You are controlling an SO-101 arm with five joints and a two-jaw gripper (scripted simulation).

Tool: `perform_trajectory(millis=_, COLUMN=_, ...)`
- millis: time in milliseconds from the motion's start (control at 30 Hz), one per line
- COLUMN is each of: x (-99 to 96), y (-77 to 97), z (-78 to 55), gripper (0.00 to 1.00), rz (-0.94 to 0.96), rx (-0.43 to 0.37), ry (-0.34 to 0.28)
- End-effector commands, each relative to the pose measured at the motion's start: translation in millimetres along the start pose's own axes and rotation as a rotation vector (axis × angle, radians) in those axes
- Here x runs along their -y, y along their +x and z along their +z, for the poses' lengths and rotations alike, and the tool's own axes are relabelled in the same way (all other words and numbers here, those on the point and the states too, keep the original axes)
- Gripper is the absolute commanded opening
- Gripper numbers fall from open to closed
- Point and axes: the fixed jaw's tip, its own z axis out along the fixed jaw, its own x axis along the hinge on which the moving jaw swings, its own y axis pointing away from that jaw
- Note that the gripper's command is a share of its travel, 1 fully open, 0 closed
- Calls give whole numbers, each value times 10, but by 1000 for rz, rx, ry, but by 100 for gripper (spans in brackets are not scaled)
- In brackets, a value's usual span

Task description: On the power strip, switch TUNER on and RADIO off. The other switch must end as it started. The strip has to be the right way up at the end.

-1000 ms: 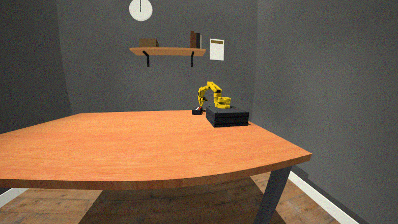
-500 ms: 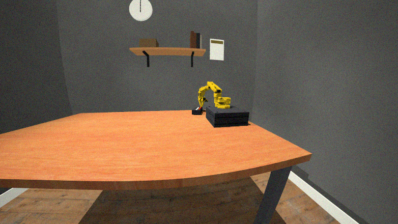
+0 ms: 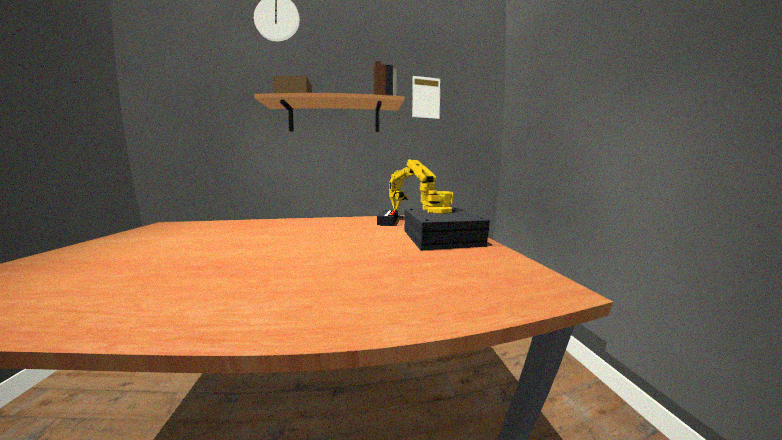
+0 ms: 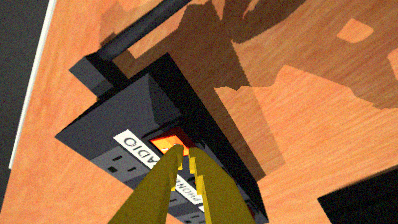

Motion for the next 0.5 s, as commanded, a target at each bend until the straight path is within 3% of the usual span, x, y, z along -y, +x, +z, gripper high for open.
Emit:
perform_trajectory(millis=0, x=43, y=-18, z=73, gripper=0, rz=22, rx=-3, ry=9)
perform_trajectory(millis=467, x=55, y=-16, z=108, gripper=0, rz=23, rx=-3, ry=9)
